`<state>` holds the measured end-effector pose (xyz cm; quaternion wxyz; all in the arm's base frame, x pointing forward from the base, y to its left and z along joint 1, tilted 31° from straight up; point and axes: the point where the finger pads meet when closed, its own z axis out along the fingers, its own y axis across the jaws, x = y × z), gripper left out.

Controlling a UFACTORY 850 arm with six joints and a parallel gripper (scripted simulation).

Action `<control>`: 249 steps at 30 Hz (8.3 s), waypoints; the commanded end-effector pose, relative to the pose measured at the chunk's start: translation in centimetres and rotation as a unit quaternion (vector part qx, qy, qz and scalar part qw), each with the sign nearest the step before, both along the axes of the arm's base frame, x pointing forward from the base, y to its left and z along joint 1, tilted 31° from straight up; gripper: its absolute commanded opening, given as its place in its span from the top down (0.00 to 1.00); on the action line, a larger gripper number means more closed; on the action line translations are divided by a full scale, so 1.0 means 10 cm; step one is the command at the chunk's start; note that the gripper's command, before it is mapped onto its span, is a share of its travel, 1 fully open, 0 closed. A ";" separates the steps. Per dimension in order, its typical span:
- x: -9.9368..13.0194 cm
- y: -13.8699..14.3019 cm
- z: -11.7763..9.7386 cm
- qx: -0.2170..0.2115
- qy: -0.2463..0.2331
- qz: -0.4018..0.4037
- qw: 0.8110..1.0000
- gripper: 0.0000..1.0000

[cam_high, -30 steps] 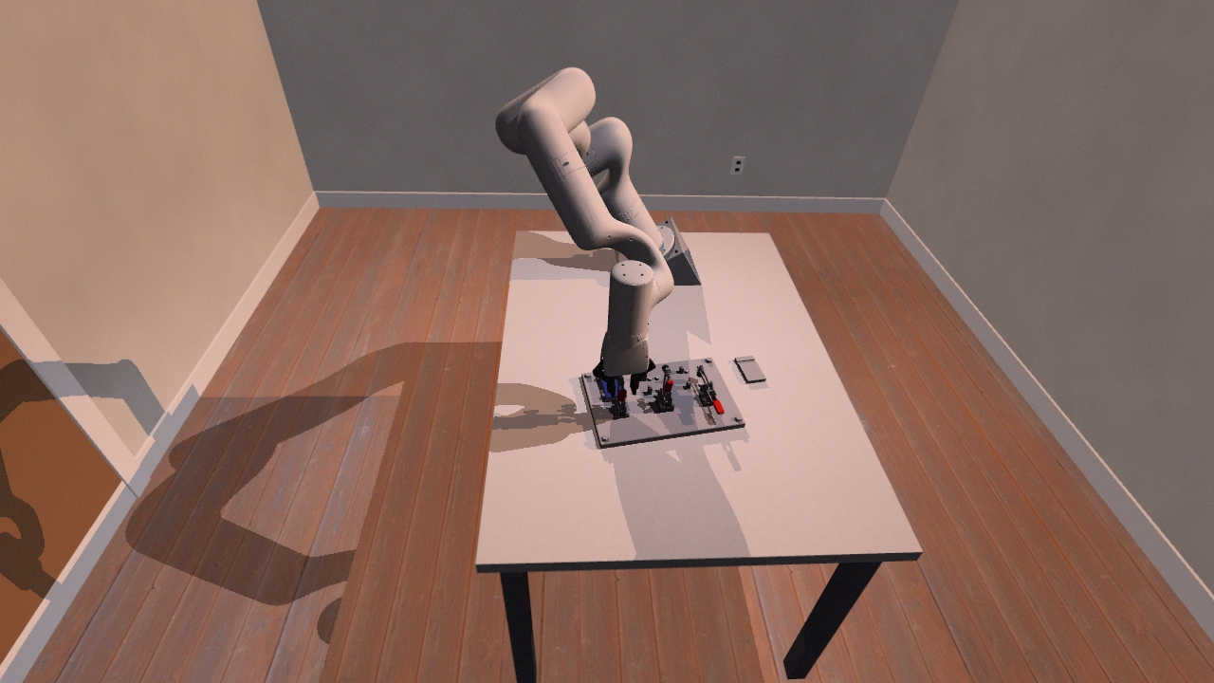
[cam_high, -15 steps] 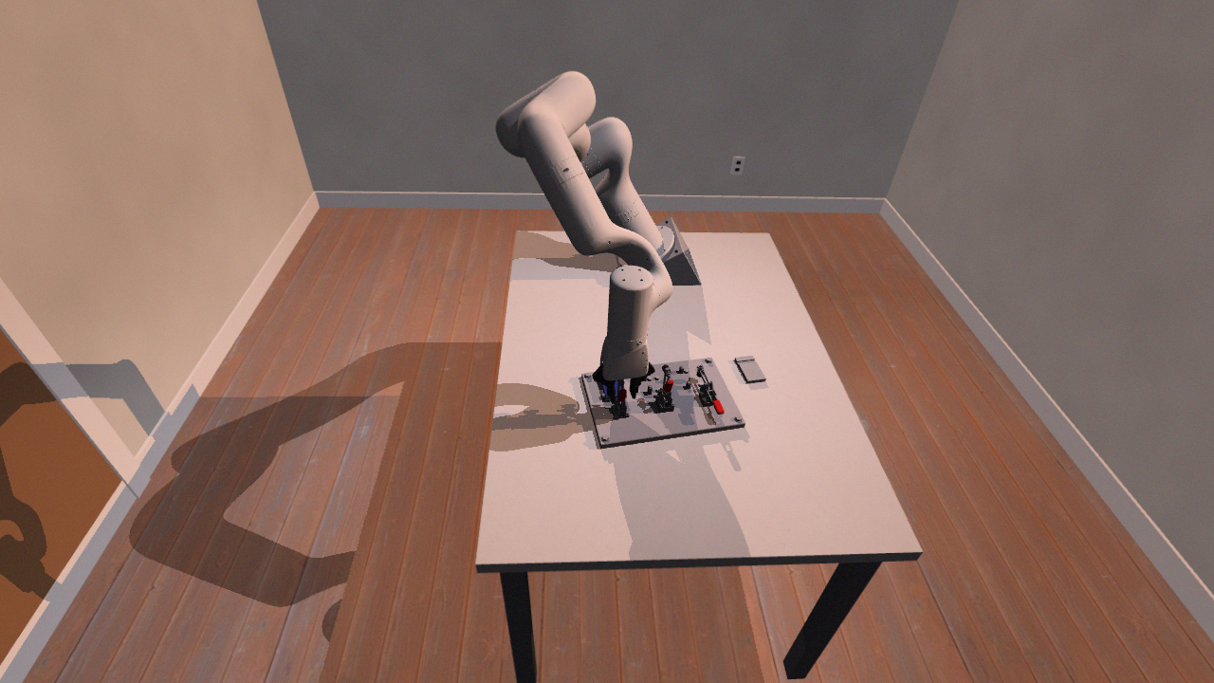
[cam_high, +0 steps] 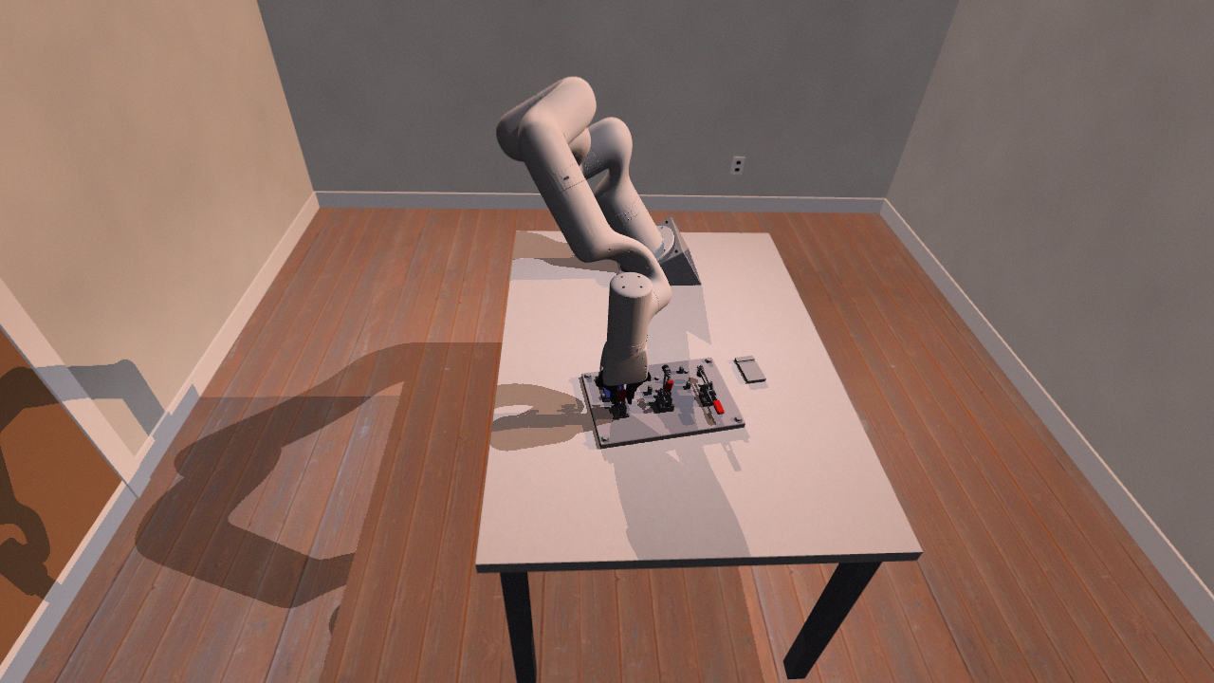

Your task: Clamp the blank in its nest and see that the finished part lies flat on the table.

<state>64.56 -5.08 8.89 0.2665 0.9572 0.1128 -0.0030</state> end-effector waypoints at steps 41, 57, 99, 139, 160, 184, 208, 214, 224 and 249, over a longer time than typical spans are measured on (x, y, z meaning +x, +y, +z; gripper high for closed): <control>0.01 0.01 0.01 0.000 -0.001 0.000 1.000 1.00; 0.04 0.01 0.01 0.000 -0.001 0.000 1.000 1.00; 0.24 0.04 -0.04 0.000 -0.001 0.000 1.000 1.00; 0.47 -0.01 -0.21 0.000 -0.001 0.000 1.000 1.00; 0.51 -0.05 -0.28 0.000 -0.001 0.000 1.000 1.00; 0.51 -0.05 -0.29 0.000 -0.001 0.000 1.000 1.00; 0.53 -0.07 -0.33 0.000 -0.001 0.000 1.000 0.53; 0.53 -0.07 -0.33 0.000 -0.001 0.000 1.000 0.53; 0.53 -0.07 -0.33 0.000 -0.001 0.000 1.000 0.53; 0.51 0.13 0.00 0.000 -0.001 0.000 1.000 0.53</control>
